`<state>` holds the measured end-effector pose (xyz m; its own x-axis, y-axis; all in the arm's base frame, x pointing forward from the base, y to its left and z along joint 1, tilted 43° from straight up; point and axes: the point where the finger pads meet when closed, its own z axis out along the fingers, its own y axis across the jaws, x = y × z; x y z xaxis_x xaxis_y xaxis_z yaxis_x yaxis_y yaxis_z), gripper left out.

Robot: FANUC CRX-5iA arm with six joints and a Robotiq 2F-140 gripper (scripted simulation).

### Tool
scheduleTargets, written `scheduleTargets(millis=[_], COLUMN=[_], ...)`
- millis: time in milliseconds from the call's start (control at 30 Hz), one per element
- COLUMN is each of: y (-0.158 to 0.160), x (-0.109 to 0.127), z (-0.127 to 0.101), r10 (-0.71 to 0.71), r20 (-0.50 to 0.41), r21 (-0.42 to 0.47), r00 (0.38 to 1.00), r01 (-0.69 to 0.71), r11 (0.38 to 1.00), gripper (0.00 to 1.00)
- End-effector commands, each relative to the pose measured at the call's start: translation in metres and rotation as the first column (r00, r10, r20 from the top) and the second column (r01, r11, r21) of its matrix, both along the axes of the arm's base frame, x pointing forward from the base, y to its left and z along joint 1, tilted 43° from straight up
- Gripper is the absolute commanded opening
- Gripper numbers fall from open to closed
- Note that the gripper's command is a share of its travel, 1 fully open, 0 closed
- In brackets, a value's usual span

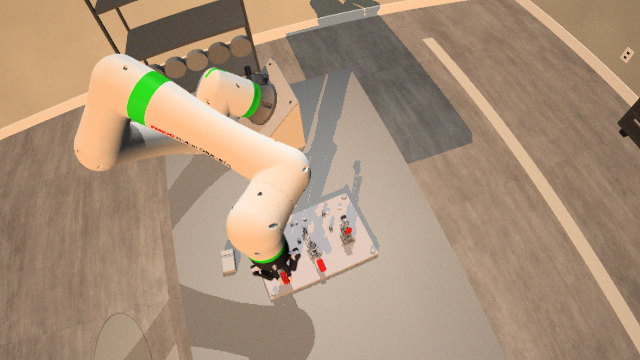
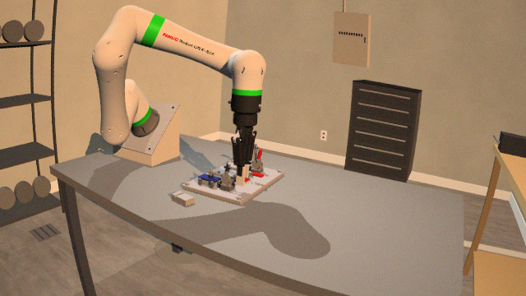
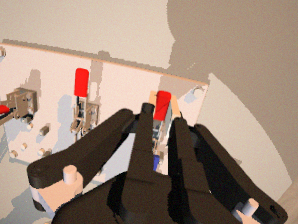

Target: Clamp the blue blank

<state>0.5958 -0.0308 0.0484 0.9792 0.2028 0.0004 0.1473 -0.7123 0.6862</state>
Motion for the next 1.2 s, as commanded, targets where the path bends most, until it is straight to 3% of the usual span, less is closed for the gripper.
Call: scheduleTargets(millis=[0, 633, 667, 1167], y=[-0.0008, -0.0026, -0.0026, -0.0026], x=[0.0010, 0.0025, 0.0025, 0.0025], z=[-0.0011, -0.0033, -0.0033, -0.0033], r10=[0.000, 0.000, 0.000, 0.000], r20=[0.000, 0.000, 0.000, 0.000], r21=[0.000, 0.000, 0.000, 0.000], r00=[1.000, 1.000, 1.000, 1.000], r01=[0.000, 0.000, 0.000, 0.000], r11=[1.000, 1.000, 1.000, 1.000], gripper=[0.00, 0.00, 0.28, 0.28])
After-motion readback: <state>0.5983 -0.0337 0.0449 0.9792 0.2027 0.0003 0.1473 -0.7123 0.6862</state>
